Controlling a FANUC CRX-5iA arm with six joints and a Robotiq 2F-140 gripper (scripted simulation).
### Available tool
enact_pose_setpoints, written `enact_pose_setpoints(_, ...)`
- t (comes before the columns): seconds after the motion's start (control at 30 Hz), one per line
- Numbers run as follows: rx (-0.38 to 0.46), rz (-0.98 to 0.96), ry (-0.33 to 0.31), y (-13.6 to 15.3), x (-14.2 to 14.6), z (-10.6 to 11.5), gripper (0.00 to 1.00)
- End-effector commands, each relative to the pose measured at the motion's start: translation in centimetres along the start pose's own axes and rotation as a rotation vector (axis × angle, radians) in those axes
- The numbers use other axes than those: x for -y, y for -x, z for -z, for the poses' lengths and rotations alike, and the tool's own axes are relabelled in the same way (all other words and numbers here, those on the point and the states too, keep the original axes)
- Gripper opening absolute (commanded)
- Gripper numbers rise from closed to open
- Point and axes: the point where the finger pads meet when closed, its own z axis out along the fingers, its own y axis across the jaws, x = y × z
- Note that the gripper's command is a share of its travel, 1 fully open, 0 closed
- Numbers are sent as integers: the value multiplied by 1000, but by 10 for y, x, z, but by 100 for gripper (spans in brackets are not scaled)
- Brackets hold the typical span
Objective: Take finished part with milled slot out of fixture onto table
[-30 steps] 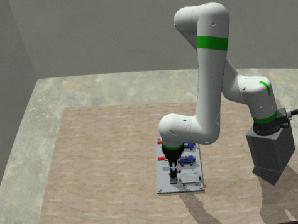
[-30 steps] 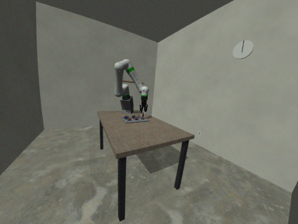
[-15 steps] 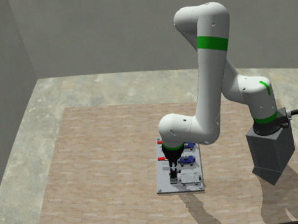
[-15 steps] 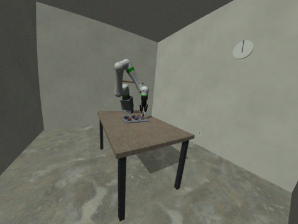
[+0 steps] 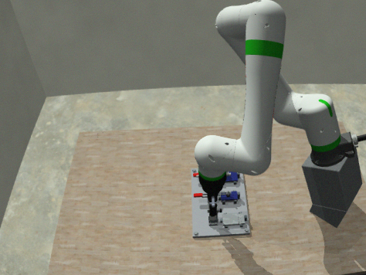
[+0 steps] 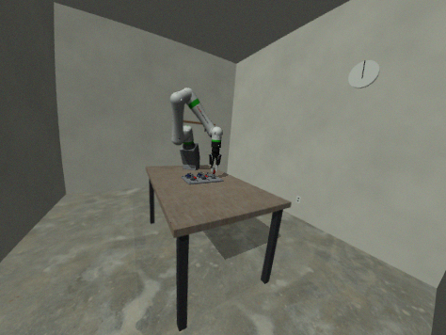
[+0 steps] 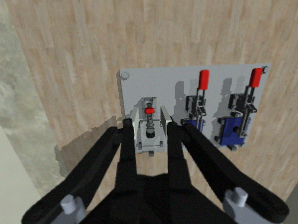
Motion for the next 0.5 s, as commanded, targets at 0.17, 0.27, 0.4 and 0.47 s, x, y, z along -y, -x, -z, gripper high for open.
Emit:
enact_pose_setpoints(0.17, 0, 0, 0, 0, 0, 22, 28)
enact_pose_setpoints(0.27, 0, 0, 0, 0, 0, 27, 28)
enact_pose_setpoints(0.4, 0, 0, 0, 0, 0, 30, 28)
enact_pose_setpoints(0.47, 0, 0, 0, 0, 0, 30, 28)
